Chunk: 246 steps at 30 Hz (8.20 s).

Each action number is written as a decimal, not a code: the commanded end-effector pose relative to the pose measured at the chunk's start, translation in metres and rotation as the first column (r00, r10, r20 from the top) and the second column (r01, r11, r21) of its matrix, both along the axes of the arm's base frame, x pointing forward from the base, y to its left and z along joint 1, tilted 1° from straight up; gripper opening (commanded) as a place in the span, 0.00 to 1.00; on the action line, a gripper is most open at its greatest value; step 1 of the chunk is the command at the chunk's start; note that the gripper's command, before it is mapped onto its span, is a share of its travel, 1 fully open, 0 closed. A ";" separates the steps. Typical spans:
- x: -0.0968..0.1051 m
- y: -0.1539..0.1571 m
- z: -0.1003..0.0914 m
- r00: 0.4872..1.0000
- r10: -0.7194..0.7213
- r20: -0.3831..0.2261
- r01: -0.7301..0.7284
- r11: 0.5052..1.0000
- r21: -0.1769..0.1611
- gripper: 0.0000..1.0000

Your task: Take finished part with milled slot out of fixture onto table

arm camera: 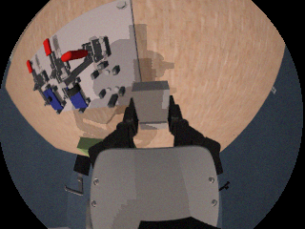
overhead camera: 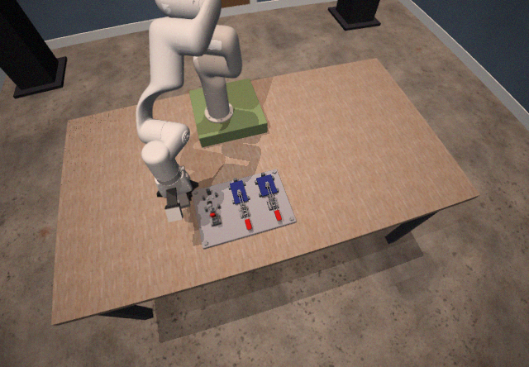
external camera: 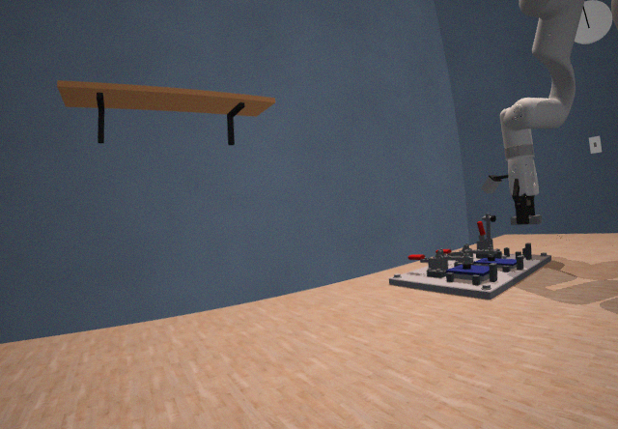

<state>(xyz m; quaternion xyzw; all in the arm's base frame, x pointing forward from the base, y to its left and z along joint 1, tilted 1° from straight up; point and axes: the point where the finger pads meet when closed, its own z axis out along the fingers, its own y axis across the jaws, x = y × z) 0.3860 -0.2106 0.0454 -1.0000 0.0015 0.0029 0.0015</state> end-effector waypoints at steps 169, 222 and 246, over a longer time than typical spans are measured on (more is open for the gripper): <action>0.001 -0.028 -0.089 1.000 0.000 0.004 0.000 1.000 -0.002 0.00; 0.001 -0.028 -0.088 1.000 0.000 0.003 0.000 1.000 -0.002 0.69; 0.001 -0.028 -0.034 1.000 0.000 0.003 0.000 1.000 -0.002 0.69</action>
